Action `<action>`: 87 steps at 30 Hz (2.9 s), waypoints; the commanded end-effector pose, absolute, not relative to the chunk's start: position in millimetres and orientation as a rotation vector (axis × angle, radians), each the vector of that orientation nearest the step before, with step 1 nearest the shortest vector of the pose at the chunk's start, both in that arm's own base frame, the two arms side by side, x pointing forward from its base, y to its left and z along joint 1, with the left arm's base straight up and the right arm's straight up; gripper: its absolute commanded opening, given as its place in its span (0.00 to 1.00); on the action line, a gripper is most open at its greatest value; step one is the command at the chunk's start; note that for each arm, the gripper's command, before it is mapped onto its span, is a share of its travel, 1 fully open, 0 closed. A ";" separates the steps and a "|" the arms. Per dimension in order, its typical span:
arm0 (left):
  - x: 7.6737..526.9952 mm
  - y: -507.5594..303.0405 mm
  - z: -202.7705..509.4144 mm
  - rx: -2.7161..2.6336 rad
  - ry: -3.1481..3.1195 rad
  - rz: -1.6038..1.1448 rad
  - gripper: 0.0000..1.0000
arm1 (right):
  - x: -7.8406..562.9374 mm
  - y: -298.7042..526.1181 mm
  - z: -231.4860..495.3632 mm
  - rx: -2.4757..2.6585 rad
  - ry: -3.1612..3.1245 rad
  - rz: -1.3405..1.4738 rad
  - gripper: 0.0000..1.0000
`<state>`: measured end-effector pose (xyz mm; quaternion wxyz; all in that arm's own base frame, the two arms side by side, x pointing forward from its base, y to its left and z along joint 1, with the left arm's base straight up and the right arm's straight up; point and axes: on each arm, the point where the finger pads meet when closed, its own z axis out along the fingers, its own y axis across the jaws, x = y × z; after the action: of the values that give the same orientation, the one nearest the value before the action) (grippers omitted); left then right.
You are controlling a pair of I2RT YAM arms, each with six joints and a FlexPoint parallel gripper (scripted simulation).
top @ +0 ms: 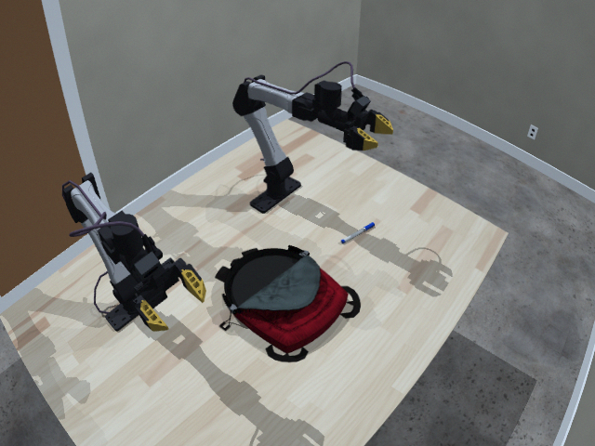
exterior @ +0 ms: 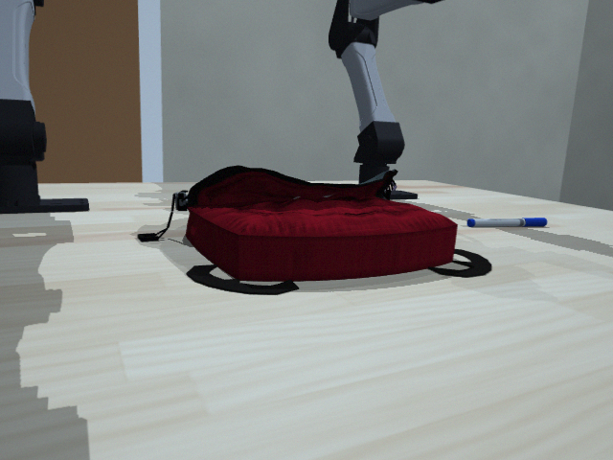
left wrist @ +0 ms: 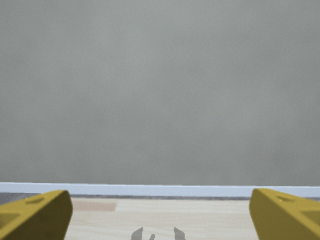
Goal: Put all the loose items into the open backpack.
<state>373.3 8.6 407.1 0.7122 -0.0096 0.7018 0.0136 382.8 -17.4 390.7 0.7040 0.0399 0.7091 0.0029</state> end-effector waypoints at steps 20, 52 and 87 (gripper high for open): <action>347.1 -6.6 242.4 -0.729 1.760 0.357 0.40 | 383.6 -18.7 396.9 0.078 1.561 0.012 0.90; 307.6 -12.8 67.6 -1.452 1.842 0.724 0.40 | 384.2 -20.1 397.0 0.077 1.560 0.012 0.90; 321.4 -16.2 5.7 -1.450 1.845 0.711 0.40 | 384.2 -20.0 398.4 0.077 1.555 0.013 0.90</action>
<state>309.2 -11.6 12.3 0.3389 -0.5447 0.7099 0.2905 384.6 -19.2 392.4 0.7076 0.0374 0.7056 0.0053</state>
